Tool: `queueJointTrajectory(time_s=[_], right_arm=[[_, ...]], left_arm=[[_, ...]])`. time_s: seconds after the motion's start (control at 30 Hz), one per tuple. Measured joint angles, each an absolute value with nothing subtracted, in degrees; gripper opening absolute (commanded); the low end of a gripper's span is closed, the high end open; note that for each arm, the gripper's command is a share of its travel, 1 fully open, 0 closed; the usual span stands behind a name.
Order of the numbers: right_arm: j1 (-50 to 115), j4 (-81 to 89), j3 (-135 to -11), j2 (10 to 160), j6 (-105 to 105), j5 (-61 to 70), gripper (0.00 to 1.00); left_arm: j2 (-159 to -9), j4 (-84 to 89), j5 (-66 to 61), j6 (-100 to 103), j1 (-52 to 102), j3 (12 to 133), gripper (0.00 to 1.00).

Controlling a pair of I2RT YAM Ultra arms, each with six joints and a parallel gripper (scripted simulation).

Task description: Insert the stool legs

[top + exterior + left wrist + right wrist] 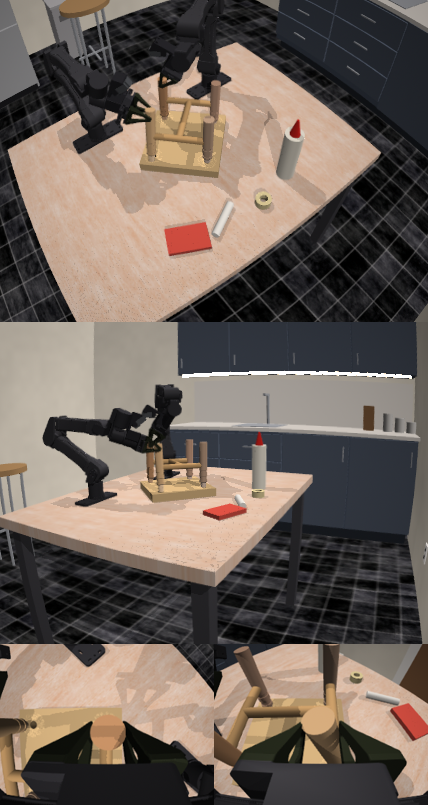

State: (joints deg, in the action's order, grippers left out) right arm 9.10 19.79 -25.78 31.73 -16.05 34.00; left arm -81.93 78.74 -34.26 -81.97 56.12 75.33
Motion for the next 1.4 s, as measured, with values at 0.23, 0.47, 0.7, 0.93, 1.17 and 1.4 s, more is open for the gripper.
queueJointTrajectory(time_s=[0.23,0.47,0.7,0.93,1.17,1.4], right_arm=[[9.06,19.79,-25.78,31.73,-16.05,34.04,0.28],[8.93,19.79,-25.78,31.73,-16.01,34.15,0.28],[8.78,19.79,-25.78,31.73,-15.94,34.30,0.28],[8.58,19.79,-25.78,31.70,-15.92,34.52,0.28],[8.16,19.81,-25.78,31.73,-15.86,34.96,0.28],[4.69,19.64,-25.93,31.75,-16.23,37.71,0.28]], left_arm=[[-81.95,78.76,-34.26,-81.97,56.12,75.33,0.28],[-81.95,78.78,-34.24,-81.97,56.16,75.35,0.28],[-81.95,78.78,-34.24,-81.97,56.18,75.35,0.28],[-81.95,78.78,-34.24,-81.95,56.23,75.35,0.28],[-81.95,78.76,-34.24,-81.95,56.29,75.35,0.28],[-81.97,78.59,-34.68,-81.82,56.49,75.35,0.28]])
